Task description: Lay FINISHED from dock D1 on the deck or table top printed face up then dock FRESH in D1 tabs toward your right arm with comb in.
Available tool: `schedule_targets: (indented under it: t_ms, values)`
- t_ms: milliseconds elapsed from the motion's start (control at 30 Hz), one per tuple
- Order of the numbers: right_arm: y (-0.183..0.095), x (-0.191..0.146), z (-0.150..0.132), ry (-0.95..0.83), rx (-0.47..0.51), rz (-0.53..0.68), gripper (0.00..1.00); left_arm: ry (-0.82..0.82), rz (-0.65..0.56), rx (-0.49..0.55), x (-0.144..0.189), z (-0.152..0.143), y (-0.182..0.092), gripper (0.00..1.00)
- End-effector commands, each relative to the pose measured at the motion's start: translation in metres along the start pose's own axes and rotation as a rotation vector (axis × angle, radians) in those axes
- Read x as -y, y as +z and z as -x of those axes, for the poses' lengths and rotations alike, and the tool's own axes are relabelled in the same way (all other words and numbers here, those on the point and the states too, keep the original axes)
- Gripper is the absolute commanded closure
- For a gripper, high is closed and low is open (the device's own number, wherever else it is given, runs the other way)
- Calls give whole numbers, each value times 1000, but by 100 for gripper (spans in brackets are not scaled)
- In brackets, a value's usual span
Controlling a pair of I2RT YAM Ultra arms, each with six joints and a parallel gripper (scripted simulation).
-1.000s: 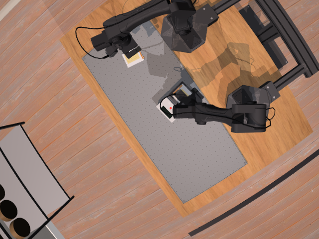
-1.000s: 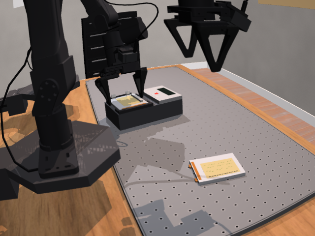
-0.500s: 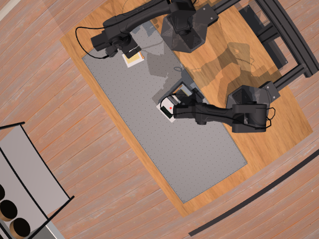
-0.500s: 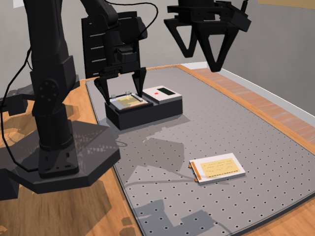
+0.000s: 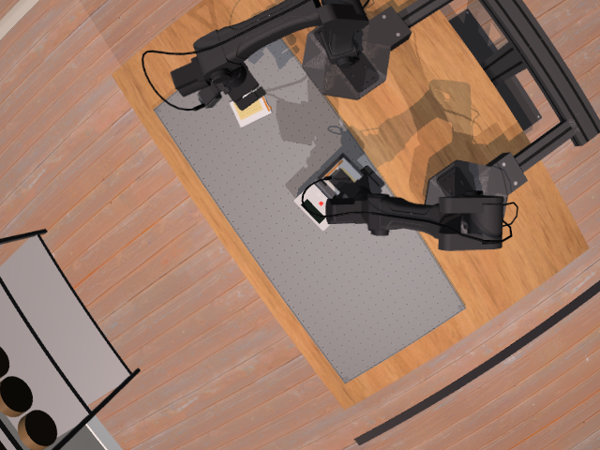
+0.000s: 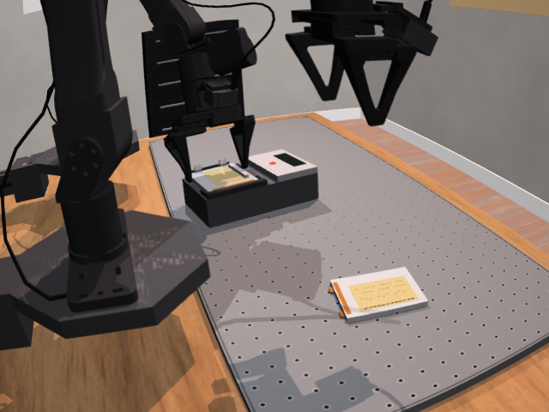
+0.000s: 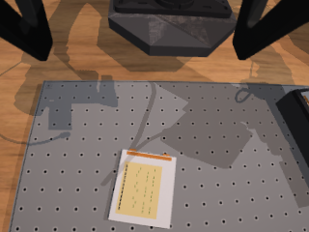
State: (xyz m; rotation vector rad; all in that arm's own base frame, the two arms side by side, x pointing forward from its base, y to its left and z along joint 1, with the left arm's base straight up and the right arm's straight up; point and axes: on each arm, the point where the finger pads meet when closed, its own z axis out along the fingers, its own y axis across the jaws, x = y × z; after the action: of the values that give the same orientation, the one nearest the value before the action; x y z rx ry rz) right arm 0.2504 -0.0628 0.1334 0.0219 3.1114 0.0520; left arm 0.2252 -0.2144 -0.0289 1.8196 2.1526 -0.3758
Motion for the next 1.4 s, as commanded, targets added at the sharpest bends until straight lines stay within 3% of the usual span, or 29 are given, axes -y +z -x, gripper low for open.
schedule_targets:
  t_ms: [0, 1367]
  values:
    - [-5, 0, -3, 4, 20, 1, 0, 5, 20, 24, -6, 7, -9, 2]
    - [-5, 0, -3, 4, 20, 1, 0, 11, 27, 39, -9, 11, -17, 2]
